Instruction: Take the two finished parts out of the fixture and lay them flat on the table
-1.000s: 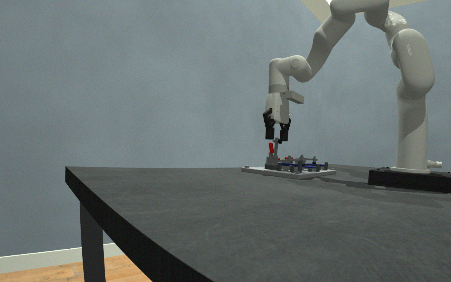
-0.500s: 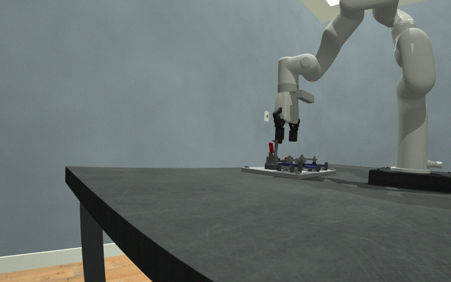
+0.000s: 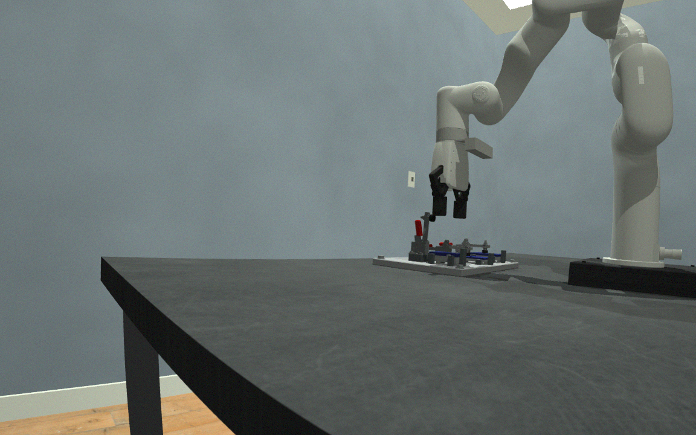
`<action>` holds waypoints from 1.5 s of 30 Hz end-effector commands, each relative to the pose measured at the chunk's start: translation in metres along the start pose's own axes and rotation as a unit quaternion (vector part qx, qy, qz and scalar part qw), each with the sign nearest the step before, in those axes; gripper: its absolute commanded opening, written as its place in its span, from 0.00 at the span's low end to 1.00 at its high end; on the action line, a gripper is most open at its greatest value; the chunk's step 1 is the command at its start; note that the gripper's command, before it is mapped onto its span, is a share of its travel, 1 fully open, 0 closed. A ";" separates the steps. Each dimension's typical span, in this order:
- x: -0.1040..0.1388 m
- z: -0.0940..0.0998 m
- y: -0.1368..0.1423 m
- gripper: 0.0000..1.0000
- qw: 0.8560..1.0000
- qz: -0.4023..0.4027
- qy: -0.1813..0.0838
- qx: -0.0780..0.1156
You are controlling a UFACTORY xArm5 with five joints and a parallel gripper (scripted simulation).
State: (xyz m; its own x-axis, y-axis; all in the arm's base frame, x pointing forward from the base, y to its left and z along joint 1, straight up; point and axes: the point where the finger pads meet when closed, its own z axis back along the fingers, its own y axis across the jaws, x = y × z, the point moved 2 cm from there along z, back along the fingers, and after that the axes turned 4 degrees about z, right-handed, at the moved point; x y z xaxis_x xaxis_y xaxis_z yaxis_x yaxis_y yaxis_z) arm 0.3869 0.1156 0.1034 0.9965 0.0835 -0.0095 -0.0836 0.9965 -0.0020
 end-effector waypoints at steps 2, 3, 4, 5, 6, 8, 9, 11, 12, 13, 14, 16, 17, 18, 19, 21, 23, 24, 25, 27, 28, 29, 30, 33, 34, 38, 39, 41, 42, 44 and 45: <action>0.001 0.001 0.000 1.00 1.000 0.000 -0.002 0.000; 0.001 0.001 0.000 1.00 1.000 0.000 -0.002 0.000; 0.001 0.001 0.000 1.00 1.000 0.000 -0.002 0.000; 0.001 0.001 0.000 1.00 1.000 0.000 -0.002 0.000; 0.001 0.001 0.000 1.00 1.000 0.000 -0.002 0.000; 0.001 -0.001 0.000 1.00 1.000 0.000 -0.002 0.000; 0.001 -0.002 0.000 1.00 1.000 0.000 -0.002 0.000; 0.001 -0.004 0.000 1.00 1.000 0.000 -0.002 0.000; 0.001 -0.006 0.000 1.00 1.000 0.000 -0.002 0.000; 0.001 -0.007 0.000 1.00 1.000 0.000 -0.002 0.000; 0.001 -0.009 0.000 1.00 1.000 0.000 -0.002 0.000; 0.001 -0.014 0.000 1.00 1.000 0.000 -0.002 0.000; 0.001 -0.016 0.000 1.00 1.000 0.000 -0.002 0.000; 0.001 -0.019 0.000 1.00 1.000 0.000 -0.002 0.000; 0.001 -0.021 0.000 1.00 1.000 0.000 -0.002 0.000; 0.001 -0.024 0.000 1.00 1.000 0.000 -0.002 0.000; 0.001 -0.026 0.000 1.00 1.000 0.000 -0.002 0.000; 0.001 -0.029 0.000 1.00 1.000 0.000 -0.002 0.000; 0.001 -0.031 0.000 1.00 1.000 0.000 -0.002 0.000; 0.001 -0.036 0.000 1.00 1.000 0.000 -0.002 0.000; 0.001 -0.038 0.000 1.00 1.000 0.000 -0.002 0.000; 0.001 -0.040 0.000 1.00 1.000 0.000 -0.002 0.000; 0.001 -0.042 0.000 1.00 1.000 0.000 -0.002 0.000; 0.001 -0.046 0.000 1.00 1.000 0.000 -0.002 0.000; 0.001 -0.047 0.000 1.00 1.000 0.000 -0.002 0.000; 0.001 -0.049 0.000 1.00 1.000 0.000 -0.002 0.000; 0.001 -0.049 0.000 1.00 1.000 0.000 -0.002 0.000; 0.001 -0.049 0.000 1.00 1.000 0.000 -0.002 0.000; 0.001 -0.049 0.000 1.00 1.000 0.000 -0.002 0.000; 0.001 -0.049 0.000 1.00 1.000 0.000 -0.002 0.000; 0.001 -0.049 0.000 1.00 1.000 0.000 -0.002 0.000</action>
State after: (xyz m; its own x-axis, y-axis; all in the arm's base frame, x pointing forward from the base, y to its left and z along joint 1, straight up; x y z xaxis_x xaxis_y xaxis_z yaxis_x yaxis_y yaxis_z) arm 0.3860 0.1156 0.0537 0.9965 0.0835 -0.0090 -0.0835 0.9965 -0.0019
